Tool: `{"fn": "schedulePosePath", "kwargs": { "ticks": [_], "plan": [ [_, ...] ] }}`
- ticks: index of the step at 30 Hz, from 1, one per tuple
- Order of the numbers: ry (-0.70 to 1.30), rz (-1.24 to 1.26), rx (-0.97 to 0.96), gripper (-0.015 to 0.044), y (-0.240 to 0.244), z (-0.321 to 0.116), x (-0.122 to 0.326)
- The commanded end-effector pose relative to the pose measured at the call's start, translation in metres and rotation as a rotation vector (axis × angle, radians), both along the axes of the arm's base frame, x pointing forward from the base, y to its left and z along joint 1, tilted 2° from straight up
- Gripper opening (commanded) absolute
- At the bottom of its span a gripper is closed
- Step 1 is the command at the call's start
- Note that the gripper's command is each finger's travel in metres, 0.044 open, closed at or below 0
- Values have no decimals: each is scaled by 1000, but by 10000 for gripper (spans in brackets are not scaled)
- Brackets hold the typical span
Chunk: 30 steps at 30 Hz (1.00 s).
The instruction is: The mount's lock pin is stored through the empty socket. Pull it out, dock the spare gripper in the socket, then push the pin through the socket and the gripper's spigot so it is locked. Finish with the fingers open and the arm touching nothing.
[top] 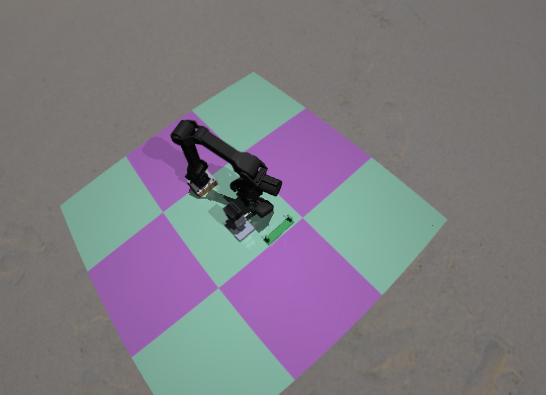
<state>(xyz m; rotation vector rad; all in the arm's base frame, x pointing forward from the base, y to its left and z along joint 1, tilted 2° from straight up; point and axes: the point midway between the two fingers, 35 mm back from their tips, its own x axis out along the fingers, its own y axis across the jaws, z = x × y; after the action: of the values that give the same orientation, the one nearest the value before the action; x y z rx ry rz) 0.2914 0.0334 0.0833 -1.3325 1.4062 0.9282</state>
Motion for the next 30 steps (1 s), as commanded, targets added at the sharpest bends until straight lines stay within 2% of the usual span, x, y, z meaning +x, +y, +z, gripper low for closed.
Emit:
{"fn": "schedulePosePath", "kwargs": {
  "ticks": [1,21,30],
  "plan": [
    [-1,-1,1,200,7,8,1],
    [9,12,-6,200,38,49,1],
    [10,14,-7,436,34,44,0]
  ]
}}
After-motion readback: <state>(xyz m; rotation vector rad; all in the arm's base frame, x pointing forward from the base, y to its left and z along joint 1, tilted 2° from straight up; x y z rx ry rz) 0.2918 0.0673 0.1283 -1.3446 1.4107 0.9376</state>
